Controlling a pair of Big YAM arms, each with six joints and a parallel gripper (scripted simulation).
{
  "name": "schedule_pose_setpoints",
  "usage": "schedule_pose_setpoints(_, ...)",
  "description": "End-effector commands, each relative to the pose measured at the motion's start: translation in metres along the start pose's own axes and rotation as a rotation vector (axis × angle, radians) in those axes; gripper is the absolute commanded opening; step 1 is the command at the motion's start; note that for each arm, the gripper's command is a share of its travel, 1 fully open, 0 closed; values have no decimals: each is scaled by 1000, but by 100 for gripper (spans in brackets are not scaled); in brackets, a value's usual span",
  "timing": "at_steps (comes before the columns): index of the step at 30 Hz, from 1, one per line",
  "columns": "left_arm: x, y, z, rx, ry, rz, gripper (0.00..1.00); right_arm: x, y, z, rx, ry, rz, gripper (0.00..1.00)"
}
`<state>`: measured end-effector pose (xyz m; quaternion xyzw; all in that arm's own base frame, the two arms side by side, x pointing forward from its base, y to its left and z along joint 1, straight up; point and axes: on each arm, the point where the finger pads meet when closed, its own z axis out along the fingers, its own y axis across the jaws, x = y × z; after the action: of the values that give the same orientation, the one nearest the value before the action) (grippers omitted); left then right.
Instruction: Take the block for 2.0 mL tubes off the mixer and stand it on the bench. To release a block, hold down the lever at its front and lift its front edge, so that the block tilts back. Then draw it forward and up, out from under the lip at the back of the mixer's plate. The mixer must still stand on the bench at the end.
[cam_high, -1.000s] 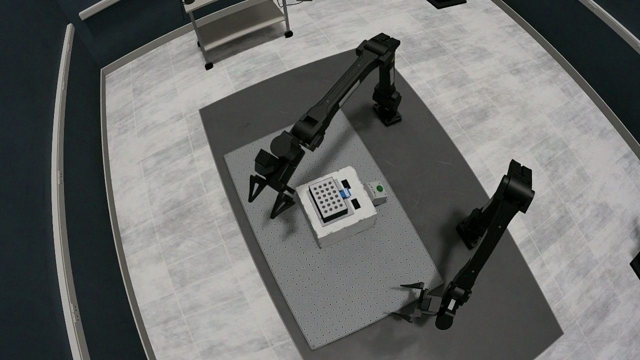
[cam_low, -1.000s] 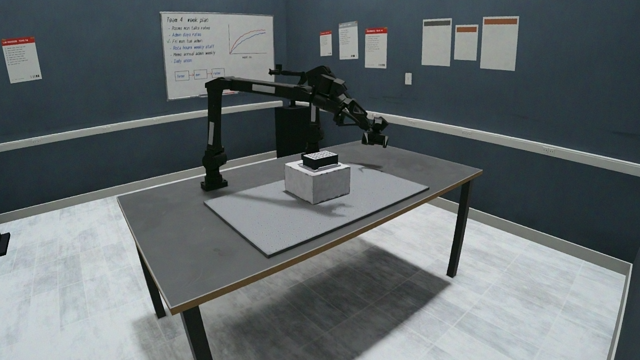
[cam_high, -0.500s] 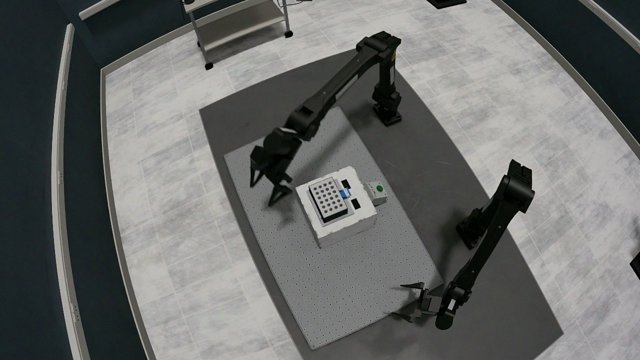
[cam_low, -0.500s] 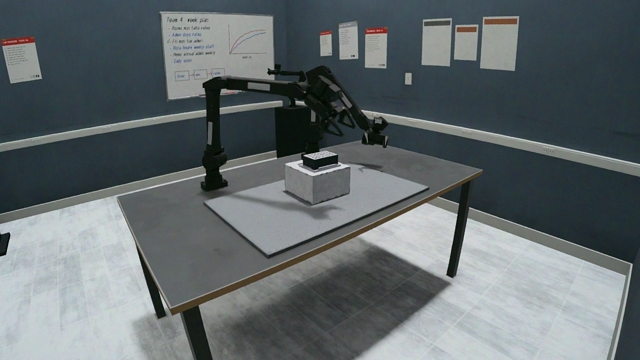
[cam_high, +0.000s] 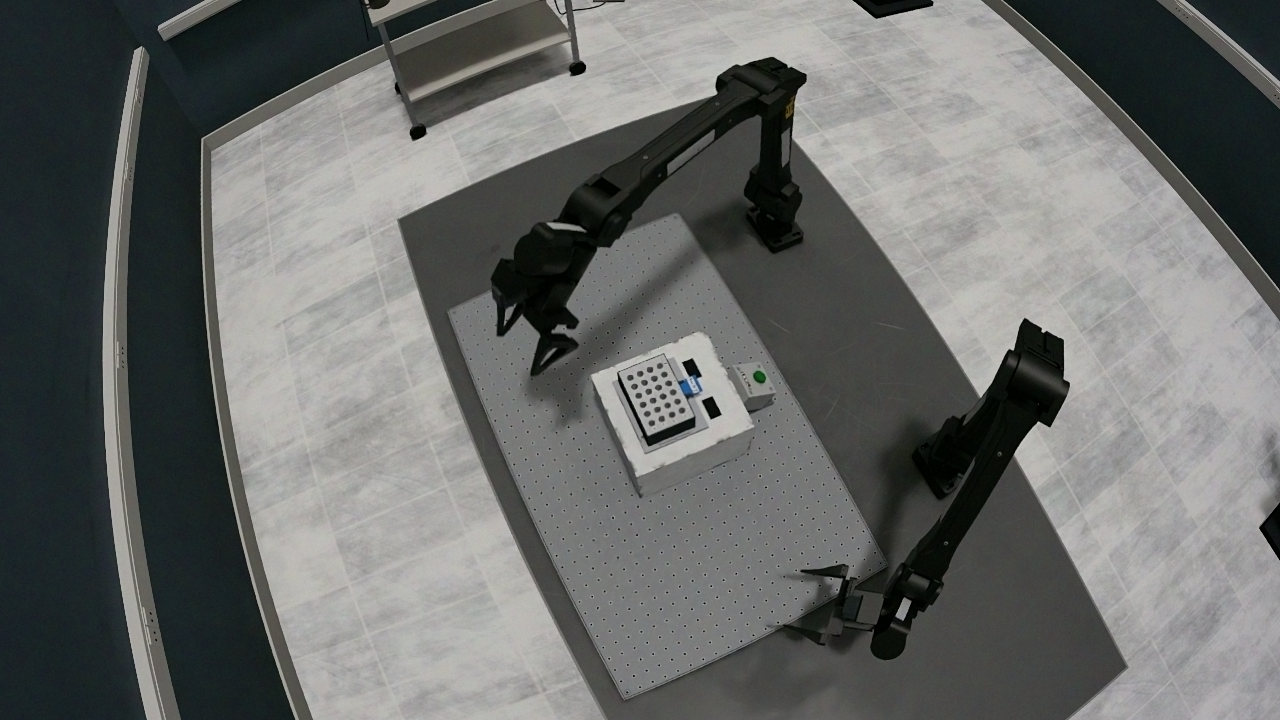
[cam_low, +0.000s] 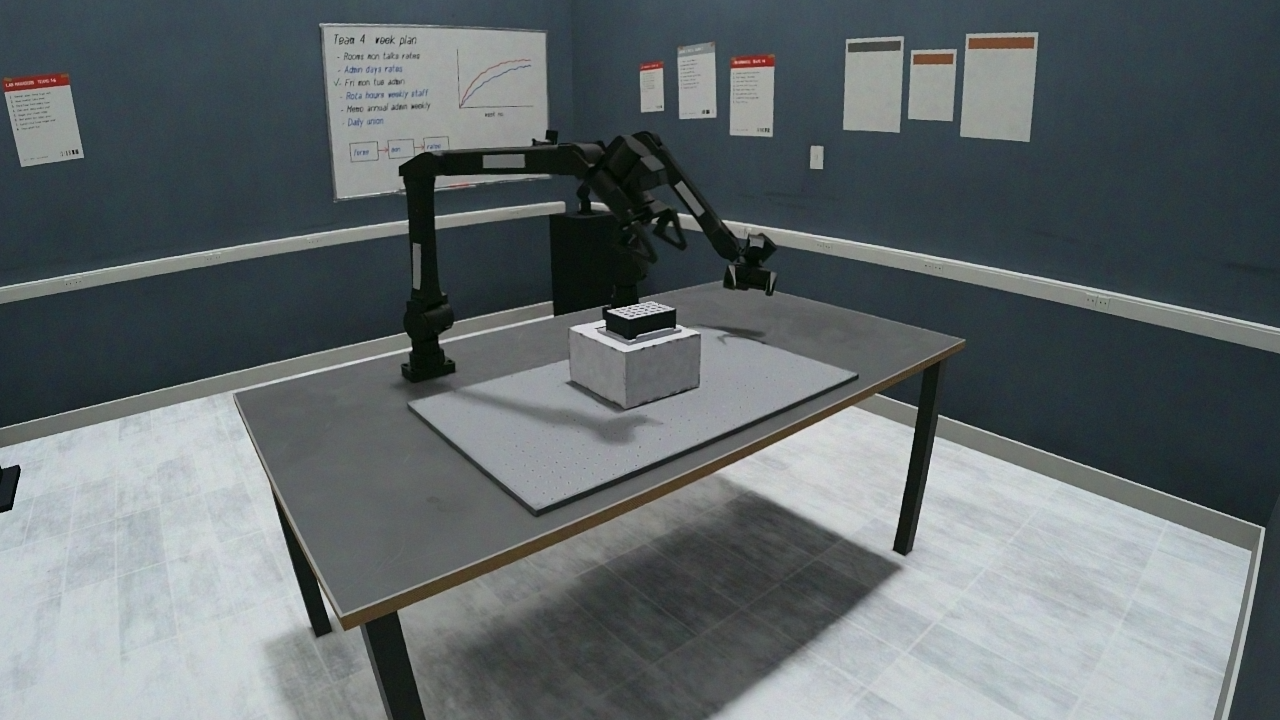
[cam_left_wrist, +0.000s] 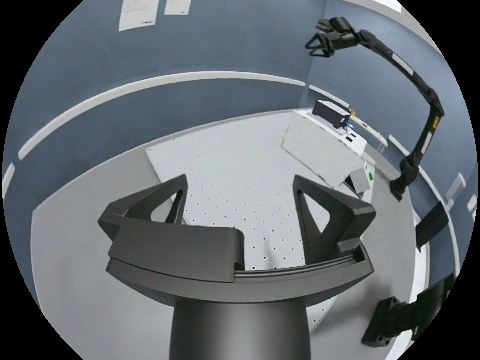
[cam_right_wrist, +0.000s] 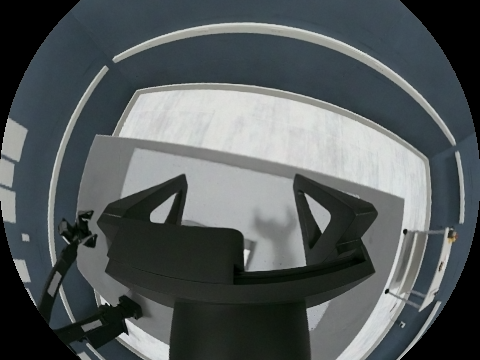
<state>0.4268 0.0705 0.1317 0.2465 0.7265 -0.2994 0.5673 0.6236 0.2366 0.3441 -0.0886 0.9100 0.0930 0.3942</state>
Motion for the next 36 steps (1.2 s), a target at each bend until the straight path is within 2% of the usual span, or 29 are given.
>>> schedule_pose_setpoints(1, -3, 0, -6, -12, -3, 4, 100, -7, -35, -28, 44, -5, 1, 100)
schedule_pose_setpoints(3, -3, 0, -6, -12, -3, 4, 100, 2, -42, -31, 67, 44, 5, 100)
schedule_pose_setpoints(6, -3, 0, -6, -12, -3, 4, 100, 6, -44, -32, 57, 39, 2, 100)
schedule_pose_setpoints(7, -3, 0, -6, -12, -3, 4, 100, 11, -38, -30, 53, 62, -2, 100)
schedule_pose_setpoints(10, -3, 0, -6, -12, -3, 4, 100, 26, -47, -33, 84, 139, 1, 100)
schedule_pose_setpoints(13, -3, 0, -6, -12, -3, 4, 100, 35, -62, -38, 74, 117, 4, 100)
schedule_pose_setpoints(17, -3, 0, -6, -12, -3, 4, 100, 45, -83, -51, 124, 200, 24, 100)
schedule_pose_setpoints(20, -3, 0, -6, -12, -3, 4, 100, 56, -93, -58, 109, 179, 21, 100)
schedule_pose_setpoints(21, -3, 0, -6, -12, -3, 4, 100, 60, -96, -61, 119, 205, 24, 100)
schedule_pose_setpoints(23, -3, 0, -6, -12, -3, 4, 100, 60, -96, -61, 119, 205, 24, 100)
schedule_pose_setpoints(30, -3, 0, -6, -12, -3, 4, 100, 74, -103, -71, 156, 348, 35, 100)
schedule_pose_setpoints(32, -3, 0, -6, -12, -3, 4, 100, 75, -115, -77, 150, 317, 42, 100)
schedule_pose_setpoints(36, -3, 0, -6, -12, -3, 4, 100, 94, -133, -93, 153, 301, 46, 100)
